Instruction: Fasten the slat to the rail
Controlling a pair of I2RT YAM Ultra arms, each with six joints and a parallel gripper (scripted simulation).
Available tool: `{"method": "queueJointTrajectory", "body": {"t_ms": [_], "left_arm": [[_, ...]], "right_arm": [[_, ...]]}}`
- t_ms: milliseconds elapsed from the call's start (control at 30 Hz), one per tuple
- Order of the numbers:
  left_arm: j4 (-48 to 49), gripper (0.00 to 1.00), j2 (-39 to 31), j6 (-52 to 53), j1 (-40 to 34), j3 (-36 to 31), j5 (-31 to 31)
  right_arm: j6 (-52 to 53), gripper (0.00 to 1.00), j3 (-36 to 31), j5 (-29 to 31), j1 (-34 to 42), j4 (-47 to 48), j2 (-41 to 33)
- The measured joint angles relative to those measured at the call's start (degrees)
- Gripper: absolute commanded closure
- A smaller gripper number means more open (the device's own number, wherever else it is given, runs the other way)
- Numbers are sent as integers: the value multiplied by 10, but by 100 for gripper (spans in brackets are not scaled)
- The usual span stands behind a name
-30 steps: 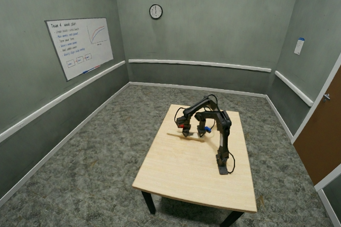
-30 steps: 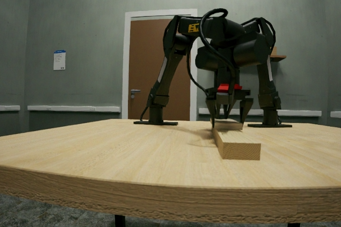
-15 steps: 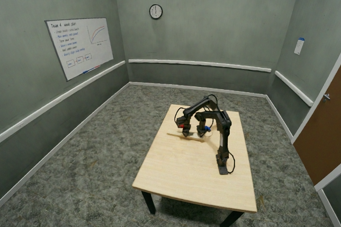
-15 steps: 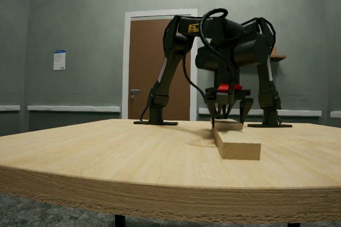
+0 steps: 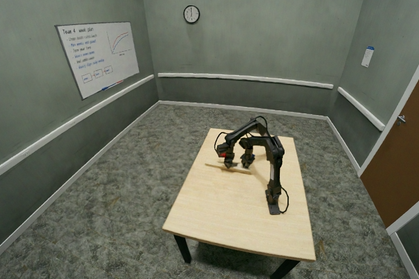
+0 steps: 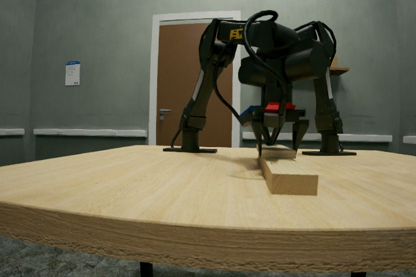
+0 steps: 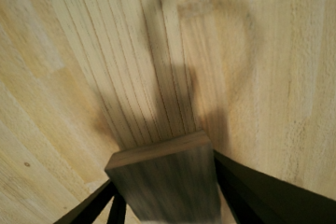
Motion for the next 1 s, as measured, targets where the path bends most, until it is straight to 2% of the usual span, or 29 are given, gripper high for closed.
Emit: {"method": "queueJointTrajectory", "body": {"t_ms": [1000], "left_arm": [[-12,66,0,-777,0,0,6]], "right_arm": [[0,28,0,0,0,0,0]]}}
